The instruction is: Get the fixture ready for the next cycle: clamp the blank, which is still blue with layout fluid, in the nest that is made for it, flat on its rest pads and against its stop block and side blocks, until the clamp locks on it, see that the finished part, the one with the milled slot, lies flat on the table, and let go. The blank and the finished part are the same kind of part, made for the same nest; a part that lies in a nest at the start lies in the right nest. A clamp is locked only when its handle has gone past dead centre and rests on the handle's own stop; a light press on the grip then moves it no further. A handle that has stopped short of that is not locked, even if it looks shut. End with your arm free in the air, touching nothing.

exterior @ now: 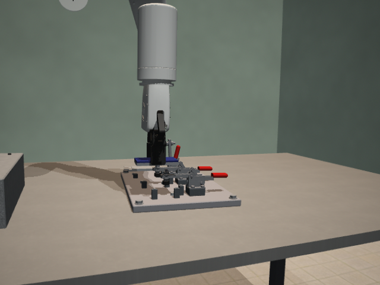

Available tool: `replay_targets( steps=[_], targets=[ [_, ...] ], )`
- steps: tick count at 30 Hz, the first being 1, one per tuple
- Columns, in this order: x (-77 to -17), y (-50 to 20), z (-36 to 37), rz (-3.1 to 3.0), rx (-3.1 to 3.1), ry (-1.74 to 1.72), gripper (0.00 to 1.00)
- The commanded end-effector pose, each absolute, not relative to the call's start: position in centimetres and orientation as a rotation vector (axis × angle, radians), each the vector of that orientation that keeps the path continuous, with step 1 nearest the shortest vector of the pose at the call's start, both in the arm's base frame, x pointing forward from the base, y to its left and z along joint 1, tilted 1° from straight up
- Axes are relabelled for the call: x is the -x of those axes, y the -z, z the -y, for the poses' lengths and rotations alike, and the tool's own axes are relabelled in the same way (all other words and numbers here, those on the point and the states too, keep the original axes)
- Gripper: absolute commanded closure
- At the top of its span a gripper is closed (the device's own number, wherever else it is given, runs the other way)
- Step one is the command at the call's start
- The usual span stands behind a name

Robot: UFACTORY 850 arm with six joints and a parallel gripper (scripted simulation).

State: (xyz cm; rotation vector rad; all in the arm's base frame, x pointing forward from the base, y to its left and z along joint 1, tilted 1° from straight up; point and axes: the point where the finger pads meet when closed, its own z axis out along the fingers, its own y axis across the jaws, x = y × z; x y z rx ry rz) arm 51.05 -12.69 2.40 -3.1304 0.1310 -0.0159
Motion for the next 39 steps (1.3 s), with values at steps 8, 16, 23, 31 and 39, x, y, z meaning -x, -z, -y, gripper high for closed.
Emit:
replay_targets(
  steps=[8, 16, 23, 31, 39],
  targets=[
    [-52.2, -2.3, 0.6, -0.130, 3.131, 0.019, 1.00],
    [-52.7, -2.2, -4.8, -0.130, 3.131, 0.019, 1.00],
    [-53.0, -2.1, -8.2, -0.130, 3.131, 0.019, 1.00],
    [-53.0, -2.1, -8.9, -0.130, 3.131, 0.019, 1.00],
    [-53.0, -2.1, -8.9, -0.130, 3.131, 0.019, 1.00]
  ],
)
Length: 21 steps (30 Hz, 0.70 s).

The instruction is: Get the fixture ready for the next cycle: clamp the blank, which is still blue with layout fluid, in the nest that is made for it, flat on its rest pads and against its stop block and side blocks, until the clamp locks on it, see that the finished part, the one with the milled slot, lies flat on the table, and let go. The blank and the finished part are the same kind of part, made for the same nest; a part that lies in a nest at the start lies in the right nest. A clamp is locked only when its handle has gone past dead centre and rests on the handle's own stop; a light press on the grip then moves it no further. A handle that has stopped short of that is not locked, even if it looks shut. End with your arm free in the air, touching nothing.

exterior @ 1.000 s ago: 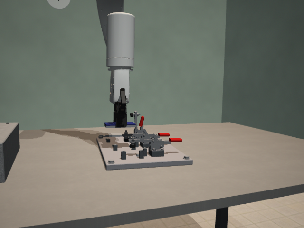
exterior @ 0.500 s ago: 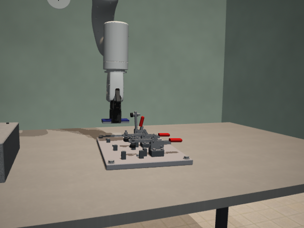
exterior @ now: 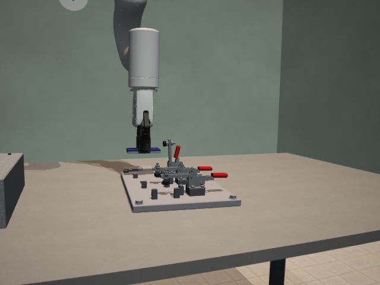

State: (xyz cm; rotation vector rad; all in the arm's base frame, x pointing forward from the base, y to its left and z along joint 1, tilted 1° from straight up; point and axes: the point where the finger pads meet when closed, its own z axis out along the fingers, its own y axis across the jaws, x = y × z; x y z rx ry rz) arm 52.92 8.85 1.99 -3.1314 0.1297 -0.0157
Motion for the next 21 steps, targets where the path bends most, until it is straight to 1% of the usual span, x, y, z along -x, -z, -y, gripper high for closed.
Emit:
replay_targets(
  steps=[1, 21],
  targets=[
    [-53.0, -2.1, -8.9, -0.130, 3.131, 0.019, 1.00],
    [-53.1, -1.1, -8.9, -0.130, 3.131, 0.019, 1.00]
  ],
)
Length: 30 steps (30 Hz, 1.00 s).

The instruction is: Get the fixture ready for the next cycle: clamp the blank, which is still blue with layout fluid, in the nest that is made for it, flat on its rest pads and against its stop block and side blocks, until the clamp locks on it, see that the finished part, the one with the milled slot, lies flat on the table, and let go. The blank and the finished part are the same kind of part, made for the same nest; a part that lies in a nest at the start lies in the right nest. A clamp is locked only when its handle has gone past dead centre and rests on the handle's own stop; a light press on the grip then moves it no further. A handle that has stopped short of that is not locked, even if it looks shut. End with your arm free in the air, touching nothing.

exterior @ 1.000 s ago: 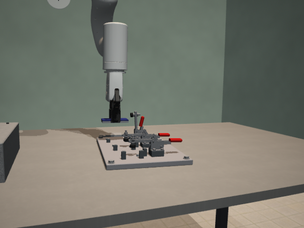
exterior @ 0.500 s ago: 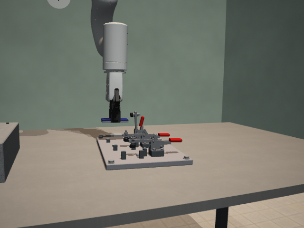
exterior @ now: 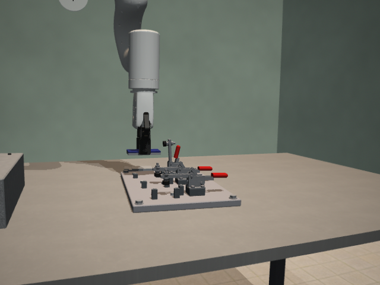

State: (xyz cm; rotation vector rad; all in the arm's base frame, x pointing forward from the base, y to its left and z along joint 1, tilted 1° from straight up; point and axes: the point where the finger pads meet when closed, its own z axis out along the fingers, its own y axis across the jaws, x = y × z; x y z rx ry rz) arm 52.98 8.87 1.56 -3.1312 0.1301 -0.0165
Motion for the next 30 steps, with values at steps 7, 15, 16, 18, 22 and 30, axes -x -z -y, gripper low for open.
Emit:
replay_targets(
  steps=[7, 15, 16, 18, 22, 30],
  targets=[
    [-53.2, -0.1, -8.9, -0.130, 3.131, 0.019, 1.00],
    [-53.3, 0.9, -9.0, -0.130, 3.131, 0.019, 1.00],
    [-53.3, 0.9, -9.0, -0.130, 3.131, 0.019, 1.00],
    [-53.3, 0.9, -9.0, -0.130, 3.131, 0.019, 1.00],
    [-53.3, 0.9, -9.0, -0.130, 3.131, 0.019, 1.00],
    [-53.3, 0.9, -9.0, -0.130, 3.131, 0.019, 1.00]
  ],
)
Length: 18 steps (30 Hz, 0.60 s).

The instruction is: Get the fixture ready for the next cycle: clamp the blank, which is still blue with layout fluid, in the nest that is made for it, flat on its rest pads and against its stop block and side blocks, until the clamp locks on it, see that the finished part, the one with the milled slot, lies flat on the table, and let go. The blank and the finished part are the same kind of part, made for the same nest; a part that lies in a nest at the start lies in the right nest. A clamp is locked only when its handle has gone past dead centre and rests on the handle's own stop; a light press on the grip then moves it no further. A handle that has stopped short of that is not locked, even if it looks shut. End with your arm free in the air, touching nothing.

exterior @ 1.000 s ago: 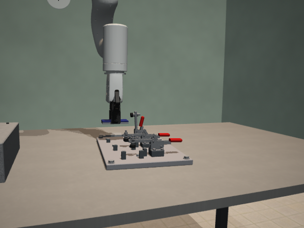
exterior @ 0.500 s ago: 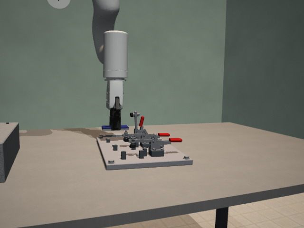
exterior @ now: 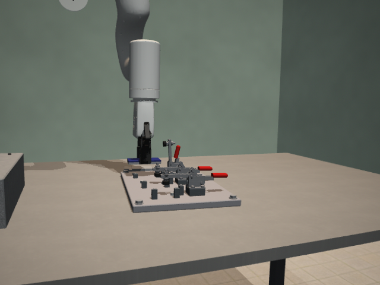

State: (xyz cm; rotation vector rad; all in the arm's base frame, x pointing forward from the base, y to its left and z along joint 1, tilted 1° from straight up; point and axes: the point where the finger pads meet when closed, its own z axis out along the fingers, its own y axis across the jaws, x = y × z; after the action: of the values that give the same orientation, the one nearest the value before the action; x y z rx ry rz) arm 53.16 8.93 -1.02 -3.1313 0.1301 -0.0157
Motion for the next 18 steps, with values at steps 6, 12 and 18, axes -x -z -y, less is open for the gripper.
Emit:
replay_targets(
  steps=[6, 12, 18],
  targets=[
    [-53.28, 0.92, -8.95, -0.130, 3.131, 0.019, 1.00],
    [-53.28, 0.98, -8.95, -0.130, 3.131, 0.019, 1.00],
    [-53.28, 1.34, -8.96, -0.130, 3.131, 0.019, 1.00]
  ],
)
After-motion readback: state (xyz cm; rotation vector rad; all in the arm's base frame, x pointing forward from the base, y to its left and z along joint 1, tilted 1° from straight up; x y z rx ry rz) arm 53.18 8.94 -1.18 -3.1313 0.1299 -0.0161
